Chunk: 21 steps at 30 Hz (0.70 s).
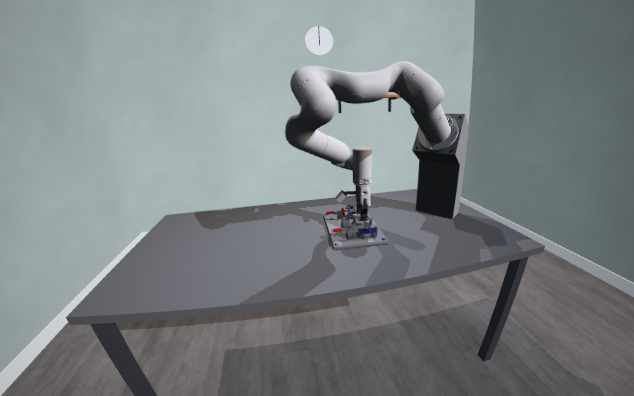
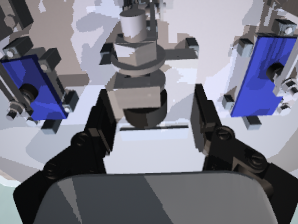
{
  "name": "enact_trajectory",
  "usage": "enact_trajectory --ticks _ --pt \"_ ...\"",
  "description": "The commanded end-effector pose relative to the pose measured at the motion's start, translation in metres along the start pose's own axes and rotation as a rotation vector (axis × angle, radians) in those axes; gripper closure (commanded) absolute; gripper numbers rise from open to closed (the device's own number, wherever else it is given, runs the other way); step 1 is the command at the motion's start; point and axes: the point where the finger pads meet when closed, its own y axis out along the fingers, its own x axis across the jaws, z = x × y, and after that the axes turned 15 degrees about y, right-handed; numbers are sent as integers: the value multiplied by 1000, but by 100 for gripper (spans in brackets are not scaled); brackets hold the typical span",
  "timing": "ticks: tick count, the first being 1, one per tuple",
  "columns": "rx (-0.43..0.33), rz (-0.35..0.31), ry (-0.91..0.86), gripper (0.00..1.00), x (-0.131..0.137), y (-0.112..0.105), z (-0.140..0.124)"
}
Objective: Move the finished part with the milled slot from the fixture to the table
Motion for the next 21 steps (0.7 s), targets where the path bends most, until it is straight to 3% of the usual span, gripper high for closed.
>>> enact_trajectory --ticks 1,21 --pt "0 0 0 100 0 -4 0" --pt "0 0 0 100 0 -9 0"
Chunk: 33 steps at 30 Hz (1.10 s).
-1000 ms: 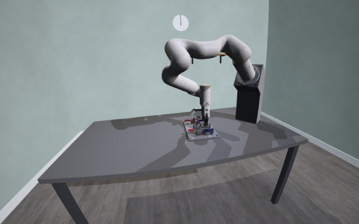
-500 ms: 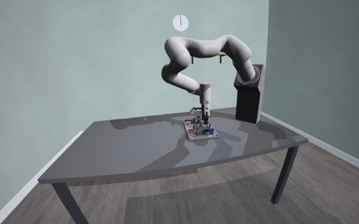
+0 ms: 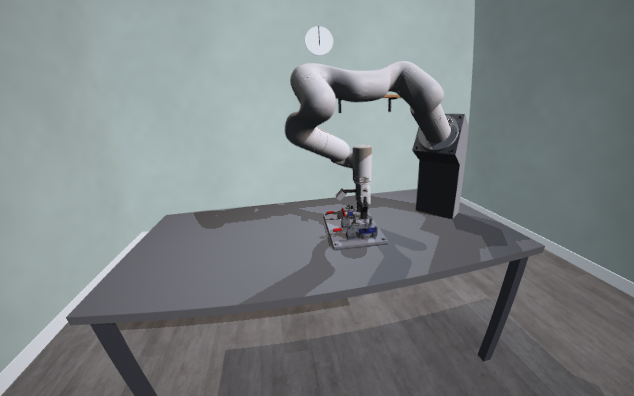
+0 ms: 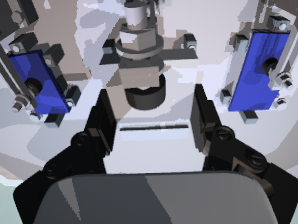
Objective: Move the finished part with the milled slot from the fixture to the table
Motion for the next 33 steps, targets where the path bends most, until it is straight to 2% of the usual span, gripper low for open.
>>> enact_trajectory --ticks 1,9,22,33 --pt "0 0 0 100 0 0 0" --pt "0 0 0 100 0 -4 -1" --pt "0 0 0 100 2 -29 -6" --pt "0 0 0 100 2 -34 -8"
